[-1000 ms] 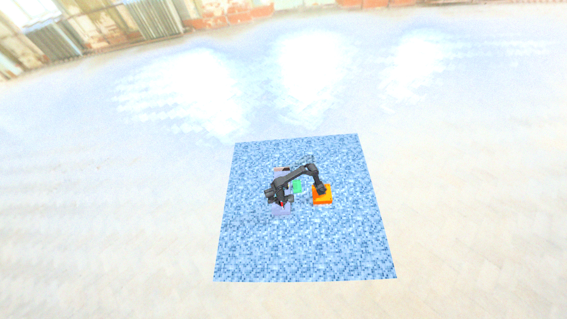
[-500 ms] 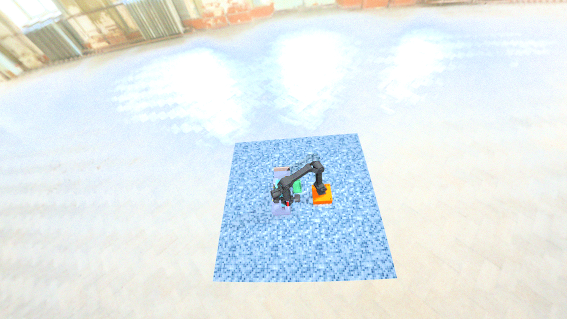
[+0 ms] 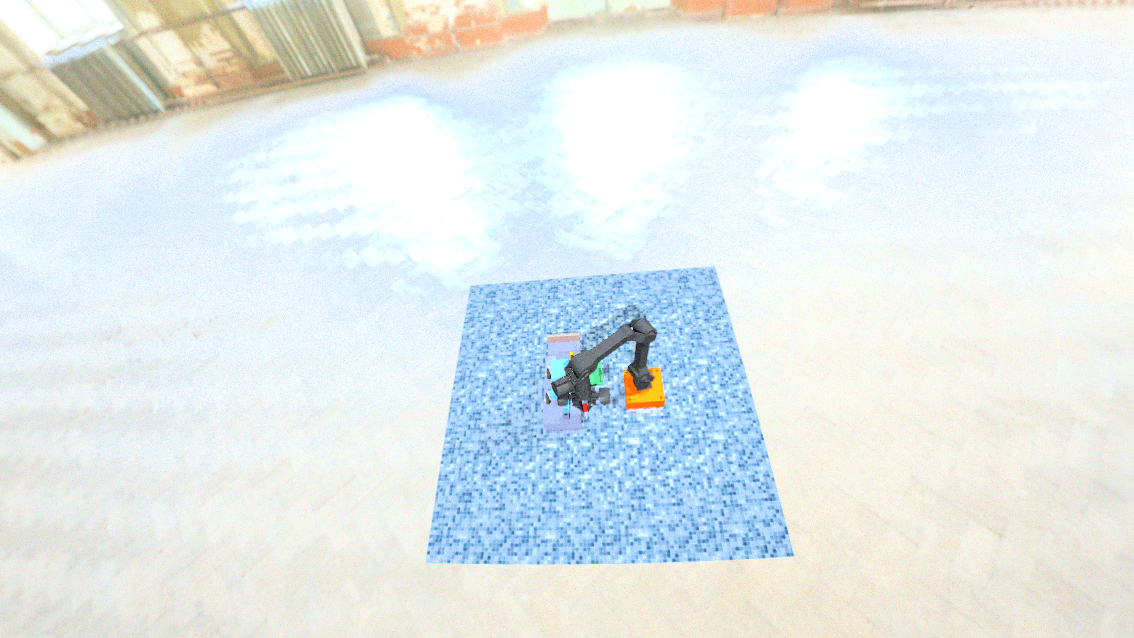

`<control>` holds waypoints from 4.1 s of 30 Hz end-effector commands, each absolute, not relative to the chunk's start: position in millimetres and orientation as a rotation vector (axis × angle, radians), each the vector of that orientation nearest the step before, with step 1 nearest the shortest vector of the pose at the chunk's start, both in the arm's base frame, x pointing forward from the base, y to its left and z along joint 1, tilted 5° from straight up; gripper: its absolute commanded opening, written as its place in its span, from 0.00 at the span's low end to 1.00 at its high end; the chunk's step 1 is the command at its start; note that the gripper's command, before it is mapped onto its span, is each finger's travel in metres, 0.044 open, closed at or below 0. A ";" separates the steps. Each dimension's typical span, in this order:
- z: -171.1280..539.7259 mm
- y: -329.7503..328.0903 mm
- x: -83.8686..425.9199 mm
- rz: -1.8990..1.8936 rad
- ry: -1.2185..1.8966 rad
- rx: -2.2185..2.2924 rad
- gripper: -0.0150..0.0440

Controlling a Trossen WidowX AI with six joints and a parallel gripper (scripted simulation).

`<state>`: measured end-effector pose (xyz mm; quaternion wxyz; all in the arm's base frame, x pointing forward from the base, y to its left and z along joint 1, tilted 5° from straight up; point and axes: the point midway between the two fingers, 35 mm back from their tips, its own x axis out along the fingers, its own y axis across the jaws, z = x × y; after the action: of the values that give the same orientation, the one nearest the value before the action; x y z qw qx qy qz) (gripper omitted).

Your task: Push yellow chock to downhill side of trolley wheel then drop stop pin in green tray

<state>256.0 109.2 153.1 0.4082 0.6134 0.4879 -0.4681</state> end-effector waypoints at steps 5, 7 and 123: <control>149.9 84.5 251.4 -1.186 1.226 1.542 0.25; 149.4 76.7 250.7 -1.186 1.225 1.541 0.25; 129.0 -117.8 209.6 -2.200 -0.257 2.273 0.25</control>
<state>210.5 -117.9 130.0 -0.0083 0.7177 -0.0687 -0.6930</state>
